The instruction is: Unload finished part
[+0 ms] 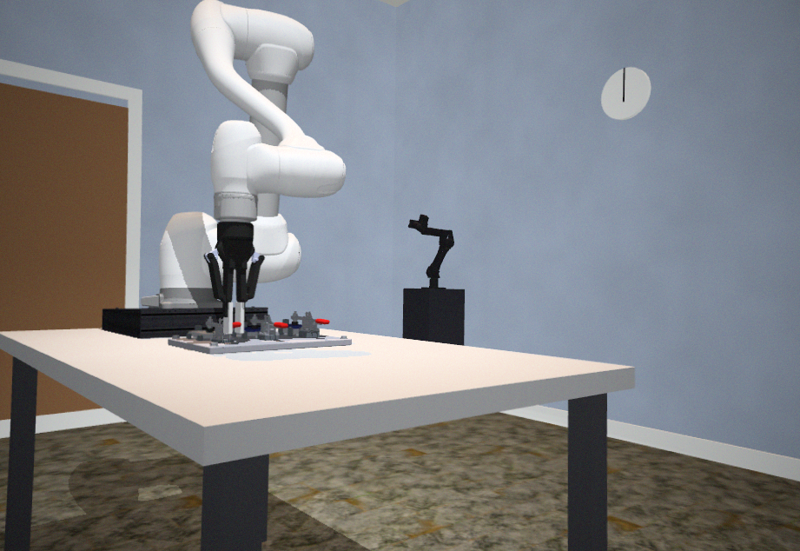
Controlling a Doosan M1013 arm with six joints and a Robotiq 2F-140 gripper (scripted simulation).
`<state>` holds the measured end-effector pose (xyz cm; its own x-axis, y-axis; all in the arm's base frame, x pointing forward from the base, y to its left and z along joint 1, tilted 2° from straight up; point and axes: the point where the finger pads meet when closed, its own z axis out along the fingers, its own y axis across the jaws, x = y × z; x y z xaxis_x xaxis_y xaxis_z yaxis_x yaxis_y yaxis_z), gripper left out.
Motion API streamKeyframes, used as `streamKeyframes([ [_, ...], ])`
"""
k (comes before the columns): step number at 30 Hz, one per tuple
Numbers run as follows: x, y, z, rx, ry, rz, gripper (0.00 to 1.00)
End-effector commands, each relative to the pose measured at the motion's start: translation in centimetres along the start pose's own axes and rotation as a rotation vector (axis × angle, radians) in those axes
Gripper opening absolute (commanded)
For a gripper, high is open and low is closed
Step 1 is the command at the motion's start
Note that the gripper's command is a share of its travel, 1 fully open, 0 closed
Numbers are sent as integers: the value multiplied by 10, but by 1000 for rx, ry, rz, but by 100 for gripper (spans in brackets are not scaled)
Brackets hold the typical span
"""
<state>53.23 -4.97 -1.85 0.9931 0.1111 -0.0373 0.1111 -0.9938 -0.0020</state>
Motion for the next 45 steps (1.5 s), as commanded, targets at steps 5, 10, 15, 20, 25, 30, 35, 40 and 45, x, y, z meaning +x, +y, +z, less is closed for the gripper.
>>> streamKeyframes([
  [5,-2,0,-3,0,0,0,11],
  [10,-4,0,-6,0,0,0,11],
  [15,-6,0,-9,0,0,0,11],
  [20,-8,0,-11,0,0,0,11],
  [25,-11,0,-14,0,0,0,11],
  [30,-14,0,-16,0,0,0,11],
  [35,-17,0,-18,0,0,0,11],
  [40,-20,0,-20,0,0,0,11],
  [45,-24,0,-22,0,0,0,11],
])
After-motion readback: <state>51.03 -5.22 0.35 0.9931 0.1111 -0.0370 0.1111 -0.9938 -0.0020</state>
